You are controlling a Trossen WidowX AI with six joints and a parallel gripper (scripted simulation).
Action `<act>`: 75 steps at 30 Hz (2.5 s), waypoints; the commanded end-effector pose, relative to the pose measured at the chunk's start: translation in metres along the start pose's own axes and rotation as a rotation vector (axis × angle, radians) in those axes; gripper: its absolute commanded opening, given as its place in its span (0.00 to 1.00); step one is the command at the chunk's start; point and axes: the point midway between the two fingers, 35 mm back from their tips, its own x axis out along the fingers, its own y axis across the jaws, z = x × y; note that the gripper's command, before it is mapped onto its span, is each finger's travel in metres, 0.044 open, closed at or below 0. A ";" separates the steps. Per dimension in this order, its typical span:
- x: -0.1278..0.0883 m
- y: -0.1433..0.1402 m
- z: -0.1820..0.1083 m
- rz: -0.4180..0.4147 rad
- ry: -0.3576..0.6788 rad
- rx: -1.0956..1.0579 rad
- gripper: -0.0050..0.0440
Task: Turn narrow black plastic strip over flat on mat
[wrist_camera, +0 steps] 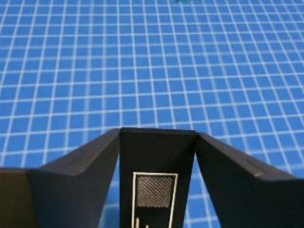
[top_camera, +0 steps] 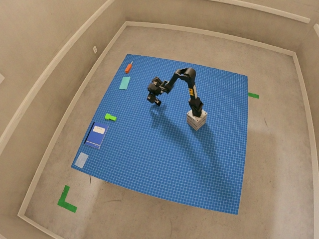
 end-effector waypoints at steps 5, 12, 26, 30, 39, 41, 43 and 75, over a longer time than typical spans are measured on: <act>-0.004 -0.001 0.000 0.001 -0.062 0.004 0.56; -0.017 -0.001 0.005 -0.002 -0.164 -0.002 0.56; -0.020 -0.001 -0.006 0.002 -0.200 0.005 0.56; -0.025 -0.001 -0.008 0.002 -0.271 0.004 0.56; -0.035 -0.001 -0.014 0.001 -0.276 -0.001 0.56; -0.035 -0.001 -0.014 0.001 -0.276 -0.001 0.56; -0.035 -0.001 -0.014 0.002 -0.291 0.003 0.56; -0.067 -0.001 -0.028 -0.006 -0.389 -0.008 0.56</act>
